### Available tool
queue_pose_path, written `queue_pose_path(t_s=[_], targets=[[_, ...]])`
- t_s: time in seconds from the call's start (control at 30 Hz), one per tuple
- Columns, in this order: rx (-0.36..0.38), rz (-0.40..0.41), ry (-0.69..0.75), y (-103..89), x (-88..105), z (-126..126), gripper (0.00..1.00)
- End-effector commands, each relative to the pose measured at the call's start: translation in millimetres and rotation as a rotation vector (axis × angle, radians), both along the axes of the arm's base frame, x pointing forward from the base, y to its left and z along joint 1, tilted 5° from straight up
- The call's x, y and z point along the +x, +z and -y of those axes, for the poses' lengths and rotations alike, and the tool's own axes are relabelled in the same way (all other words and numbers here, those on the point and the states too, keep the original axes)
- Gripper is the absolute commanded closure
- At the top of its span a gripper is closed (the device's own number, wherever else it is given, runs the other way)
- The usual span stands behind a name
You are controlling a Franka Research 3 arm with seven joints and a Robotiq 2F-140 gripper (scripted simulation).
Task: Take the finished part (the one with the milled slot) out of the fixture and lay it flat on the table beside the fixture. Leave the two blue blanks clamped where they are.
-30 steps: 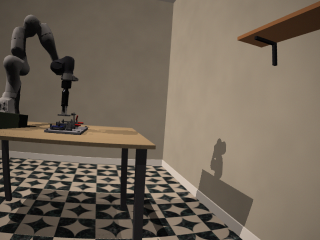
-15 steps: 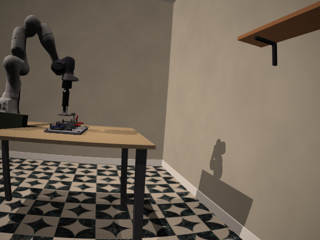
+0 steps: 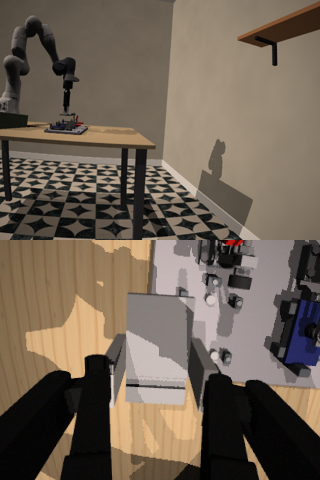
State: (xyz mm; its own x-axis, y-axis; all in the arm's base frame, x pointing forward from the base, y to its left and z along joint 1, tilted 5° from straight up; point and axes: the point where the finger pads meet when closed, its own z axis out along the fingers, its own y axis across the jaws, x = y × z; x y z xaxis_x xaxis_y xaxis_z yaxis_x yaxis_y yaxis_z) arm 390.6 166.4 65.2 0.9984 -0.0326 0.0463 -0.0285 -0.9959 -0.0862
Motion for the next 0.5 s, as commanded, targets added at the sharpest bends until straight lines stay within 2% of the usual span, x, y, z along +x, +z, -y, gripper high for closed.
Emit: queue_pose_path(t_s=[0.0, 0.47], targets=[[-0.003, -0.005, -0.032, 0.4, 0.2, -5, 1.0], [-0.003, -0.005, -0.032, 3.4, 2.1, -39, 1.0]])
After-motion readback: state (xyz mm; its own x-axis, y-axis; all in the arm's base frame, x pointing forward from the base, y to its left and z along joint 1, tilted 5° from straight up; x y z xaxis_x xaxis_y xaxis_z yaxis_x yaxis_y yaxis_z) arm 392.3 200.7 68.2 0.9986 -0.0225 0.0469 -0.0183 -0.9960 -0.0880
